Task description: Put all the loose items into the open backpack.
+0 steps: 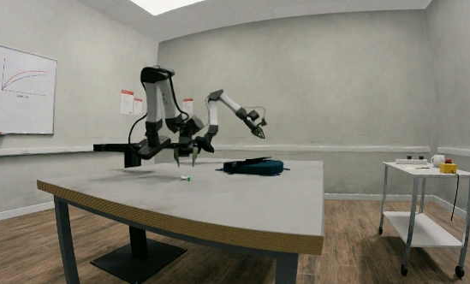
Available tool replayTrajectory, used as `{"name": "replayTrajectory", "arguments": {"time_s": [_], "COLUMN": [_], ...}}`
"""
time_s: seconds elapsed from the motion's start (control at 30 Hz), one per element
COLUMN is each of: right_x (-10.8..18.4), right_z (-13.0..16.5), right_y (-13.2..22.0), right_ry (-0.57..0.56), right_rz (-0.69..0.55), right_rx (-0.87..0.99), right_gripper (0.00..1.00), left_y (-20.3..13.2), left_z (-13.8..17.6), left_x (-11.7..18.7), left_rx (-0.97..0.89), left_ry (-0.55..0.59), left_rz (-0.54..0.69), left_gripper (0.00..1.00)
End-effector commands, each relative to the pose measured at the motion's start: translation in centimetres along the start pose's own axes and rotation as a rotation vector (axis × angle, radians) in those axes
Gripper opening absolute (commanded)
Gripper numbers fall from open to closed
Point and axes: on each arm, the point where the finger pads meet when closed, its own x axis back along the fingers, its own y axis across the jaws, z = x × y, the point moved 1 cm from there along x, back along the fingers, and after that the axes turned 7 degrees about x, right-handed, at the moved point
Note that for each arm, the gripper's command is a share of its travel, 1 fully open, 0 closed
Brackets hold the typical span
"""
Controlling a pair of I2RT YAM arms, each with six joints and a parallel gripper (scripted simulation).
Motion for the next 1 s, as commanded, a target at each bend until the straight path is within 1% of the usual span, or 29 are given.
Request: {"name": "replayTrajectory", "arguments": {"time_s": [0.0,0.53,0.97], "right_x": [-0.7,-3.8,-3.6], "right_z": [0.8,4.2,4.4], "right_y": [-0.1,0.1,0.3], "right_ry": [0.0,0.0,-0.003], "right_rz": [-0.004,-0.005,-0.013], "right_rx": [0.002,0.003,0.005], "right_gripper": [0.63,0.63,0.63], "left_y": [0.0,0.0,0.0], "left_z": [-0.4,-0.4,-0.4], "left_x": [0.2,0.2,0.2], "left_rx": [-0.002,-0.002,-0.002], "left_ry": [-0.012,-0.012,-0.012], "left_rz": [-0.002,-0.002,-0.002], "left_gripper": [0.9,0.9,0.9]}}
